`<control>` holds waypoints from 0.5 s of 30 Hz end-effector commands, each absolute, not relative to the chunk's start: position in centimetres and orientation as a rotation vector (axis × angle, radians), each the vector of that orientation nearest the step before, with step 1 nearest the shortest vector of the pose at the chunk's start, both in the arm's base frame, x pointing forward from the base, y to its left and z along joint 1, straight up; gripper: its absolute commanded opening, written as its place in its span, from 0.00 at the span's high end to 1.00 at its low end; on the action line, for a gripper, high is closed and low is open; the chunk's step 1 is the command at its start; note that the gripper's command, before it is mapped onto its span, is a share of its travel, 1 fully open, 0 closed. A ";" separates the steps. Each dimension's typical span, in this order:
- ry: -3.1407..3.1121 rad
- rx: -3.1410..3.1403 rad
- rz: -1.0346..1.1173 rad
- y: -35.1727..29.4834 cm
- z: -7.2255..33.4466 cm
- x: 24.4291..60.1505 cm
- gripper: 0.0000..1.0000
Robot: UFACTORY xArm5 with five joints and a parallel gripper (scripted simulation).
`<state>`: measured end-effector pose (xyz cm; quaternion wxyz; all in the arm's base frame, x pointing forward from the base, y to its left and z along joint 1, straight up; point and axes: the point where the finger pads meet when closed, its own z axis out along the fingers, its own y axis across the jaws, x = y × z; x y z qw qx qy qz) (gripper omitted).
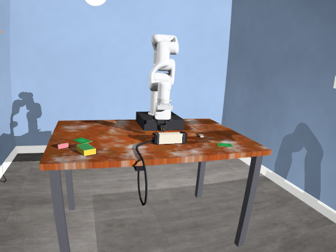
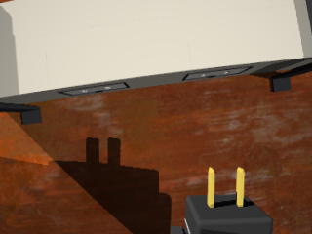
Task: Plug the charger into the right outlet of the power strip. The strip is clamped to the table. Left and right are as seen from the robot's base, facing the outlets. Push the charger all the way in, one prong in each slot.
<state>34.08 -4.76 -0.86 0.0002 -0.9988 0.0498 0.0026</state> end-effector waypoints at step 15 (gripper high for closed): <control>-0.064 -3.141 -0.002 -5.9 -0.8 33.9 1.00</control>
